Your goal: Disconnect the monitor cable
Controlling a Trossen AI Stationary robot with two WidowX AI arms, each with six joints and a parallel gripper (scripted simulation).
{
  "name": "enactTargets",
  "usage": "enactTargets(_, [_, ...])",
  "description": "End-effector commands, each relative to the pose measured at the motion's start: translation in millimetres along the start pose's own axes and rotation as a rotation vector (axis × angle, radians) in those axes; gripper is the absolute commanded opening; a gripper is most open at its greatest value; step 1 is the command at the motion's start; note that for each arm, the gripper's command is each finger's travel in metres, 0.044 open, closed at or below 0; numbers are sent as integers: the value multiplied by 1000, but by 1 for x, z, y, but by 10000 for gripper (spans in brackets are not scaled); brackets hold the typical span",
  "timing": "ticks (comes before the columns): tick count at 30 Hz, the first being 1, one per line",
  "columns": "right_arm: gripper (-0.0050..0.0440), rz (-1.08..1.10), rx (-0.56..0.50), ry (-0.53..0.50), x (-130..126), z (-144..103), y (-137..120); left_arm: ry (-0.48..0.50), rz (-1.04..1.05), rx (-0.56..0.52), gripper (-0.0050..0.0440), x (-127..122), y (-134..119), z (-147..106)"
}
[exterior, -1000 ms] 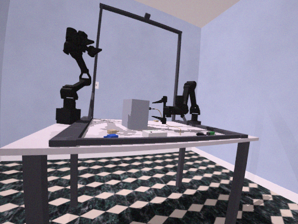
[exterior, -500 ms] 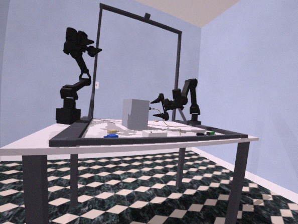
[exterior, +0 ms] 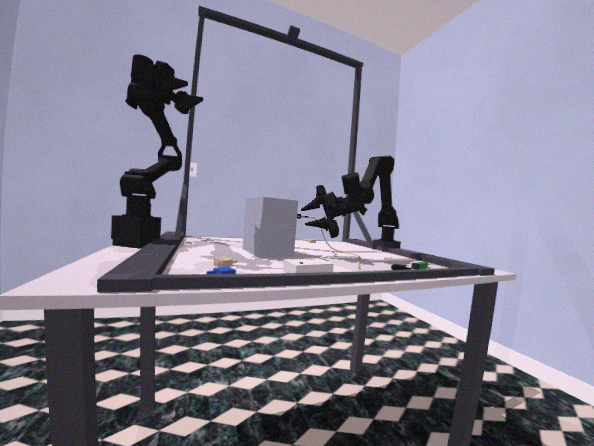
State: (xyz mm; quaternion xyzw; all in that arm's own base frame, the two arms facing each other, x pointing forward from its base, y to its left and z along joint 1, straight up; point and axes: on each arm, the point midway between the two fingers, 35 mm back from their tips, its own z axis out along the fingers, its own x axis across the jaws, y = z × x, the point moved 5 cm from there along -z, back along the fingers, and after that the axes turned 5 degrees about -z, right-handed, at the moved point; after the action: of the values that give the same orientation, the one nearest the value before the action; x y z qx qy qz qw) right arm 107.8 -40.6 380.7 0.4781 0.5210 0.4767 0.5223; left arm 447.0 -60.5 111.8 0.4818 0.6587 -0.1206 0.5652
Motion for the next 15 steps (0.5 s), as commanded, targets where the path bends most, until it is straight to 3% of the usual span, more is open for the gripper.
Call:
enactTargets(1, [440,-4,-1,3,1,0,3,-14,31,-17,224,-10,7,-3])
enactTargets(10, [440,-4,-1,3,1,0,3,-14,31,-17,8,-10,7,-3])
enactTargets(15, [440,-4,-1,3,1,0,3,-14,31,-17,0,-10,7,-3])
